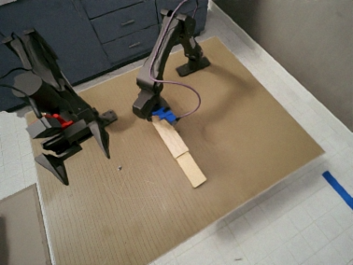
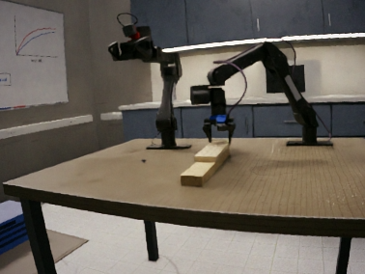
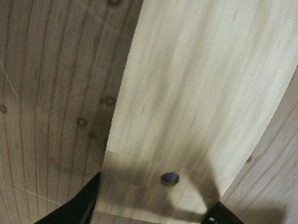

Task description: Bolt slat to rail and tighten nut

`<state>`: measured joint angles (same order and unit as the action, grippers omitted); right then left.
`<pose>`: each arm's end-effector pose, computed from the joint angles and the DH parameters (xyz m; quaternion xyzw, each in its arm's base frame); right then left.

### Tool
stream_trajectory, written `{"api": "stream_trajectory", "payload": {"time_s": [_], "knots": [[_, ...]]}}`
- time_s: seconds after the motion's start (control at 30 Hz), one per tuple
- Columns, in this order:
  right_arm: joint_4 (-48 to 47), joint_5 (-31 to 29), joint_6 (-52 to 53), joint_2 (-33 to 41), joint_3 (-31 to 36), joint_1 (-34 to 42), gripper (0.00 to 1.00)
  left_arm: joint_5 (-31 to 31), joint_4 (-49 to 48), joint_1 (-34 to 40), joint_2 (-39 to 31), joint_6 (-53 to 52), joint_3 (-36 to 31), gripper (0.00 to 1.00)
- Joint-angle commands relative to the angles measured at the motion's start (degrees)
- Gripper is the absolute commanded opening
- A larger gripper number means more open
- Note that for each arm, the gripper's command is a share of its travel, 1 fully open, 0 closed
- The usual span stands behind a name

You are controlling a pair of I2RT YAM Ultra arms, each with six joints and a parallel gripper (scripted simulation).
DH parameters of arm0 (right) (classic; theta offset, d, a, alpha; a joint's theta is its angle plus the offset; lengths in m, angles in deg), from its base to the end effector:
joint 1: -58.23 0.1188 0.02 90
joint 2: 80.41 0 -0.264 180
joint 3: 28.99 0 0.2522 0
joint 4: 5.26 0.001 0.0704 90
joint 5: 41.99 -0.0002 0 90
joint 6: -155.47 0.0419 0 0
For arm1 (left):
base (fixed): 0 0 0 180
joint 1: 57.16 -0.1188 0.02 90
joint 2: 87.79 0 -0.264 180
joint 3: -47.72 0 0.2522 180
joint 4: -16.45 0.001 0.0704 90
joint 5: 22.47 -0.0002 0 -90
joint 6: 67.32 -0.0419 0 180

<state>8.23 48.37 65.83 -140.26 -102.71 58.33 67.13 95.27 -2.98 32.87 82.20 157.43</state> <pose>0.2445 0.0017 0.4081 -0.0006 0.7048 0.0051 0.7094 0.2361 -0.3259 0.1857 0.0466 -0.9989 0.0036 0.0018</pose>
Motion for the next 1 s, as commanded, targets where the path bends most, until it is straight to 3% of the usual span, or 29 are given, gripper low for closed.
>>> {"api": "stream_trajectory", "payload": {"time_s": [0.0,0.97], "knots": [[0.0,-0.4,-0.4,0.0,-0.3,-0.1,1.0,0.4,2.0,-0.4,-0.5,-0.3,2.0,0.72],[0.0,-0.4,-0.4,0.0,-0.3,-0.1,1.0,0.4,4.0,-0.3,-0.8,-0.2,3.7,0.72]]}}
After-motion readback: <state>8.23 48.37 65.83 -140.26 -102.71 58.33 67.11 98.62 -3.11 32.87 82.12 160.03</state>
